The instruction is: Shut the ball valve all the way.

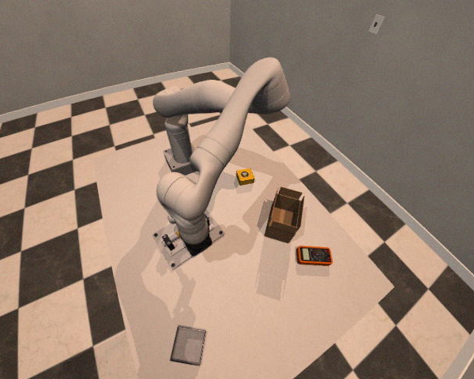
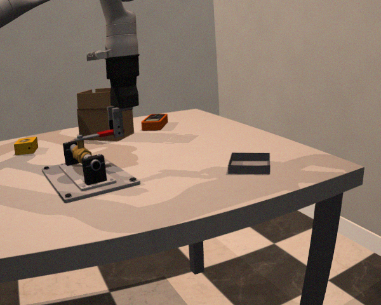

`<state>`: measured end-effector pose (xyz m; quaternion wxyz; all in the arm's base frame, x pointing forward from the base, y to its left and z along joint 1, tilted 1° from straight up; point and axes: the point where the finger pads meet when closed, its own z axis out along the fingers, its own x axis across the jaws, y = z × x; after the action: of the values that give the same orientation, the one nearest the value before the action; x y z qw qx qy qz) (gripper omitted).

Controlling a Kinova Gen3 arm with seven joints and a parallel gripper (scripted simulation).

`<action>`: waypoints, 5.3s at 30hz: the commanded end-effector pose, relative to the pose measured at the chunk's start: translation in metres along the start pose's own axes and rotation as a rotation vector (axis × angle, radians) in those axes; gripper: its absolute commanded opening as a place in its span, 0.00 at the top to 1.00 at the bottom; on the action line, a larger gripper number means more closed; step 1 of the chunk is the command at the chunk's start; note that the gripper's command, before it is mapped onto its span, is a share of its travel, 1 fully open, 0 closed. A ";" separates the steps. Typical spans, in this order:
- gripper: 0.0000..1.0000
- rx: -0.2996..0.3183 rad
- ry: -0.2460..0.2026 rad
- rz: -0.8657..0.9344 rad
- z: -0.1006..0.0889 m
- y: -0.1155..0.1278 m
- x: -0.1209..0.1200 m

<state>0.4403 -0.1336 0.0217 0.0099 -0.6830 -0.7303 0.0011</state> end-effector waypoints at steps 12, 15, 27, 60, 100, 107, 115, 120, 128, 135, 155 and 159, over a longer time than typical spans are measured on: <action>1.00 -0.001 -0.004 0.002 -0.001 0.000 -0.002; 1.00 -0.001 -0.004 0.002 -0.001 0.000 -0.002; 0.00 -0.001 -0.004 0.002 -0.001 0.000 -0.002; 0.00 -0.001 -0.004 0.002 -0.001 0.000 -0.002; 0.00 -0.001 -0.004 0.002 -0.007 0.000 -0.002; 0.00 -0.001 -0.004 0.002 -0.017 0.000 -0.002; 0.00 -0.001 -0.004 0.002 -0.041 0.000 -0.002; 0.00 -0.001 -0.004 0.002 -0.051 0.000 -0.002; 0.00 -0.001 -0.004 0.002 -0.073 0.000 -0.002; 0.00 -0.001 -0.004 0.002 -0.079 0.000 -0.002; 1.00 -0.001 -0.004 0.002 -0.080 0.000 -0.002; 1.00 -0.001 -0.004 0.002 -0.080 0.000 -0.002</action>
<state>0.4412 -0.1361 0.1013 0.0088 -0.6837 -0.7297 0.0025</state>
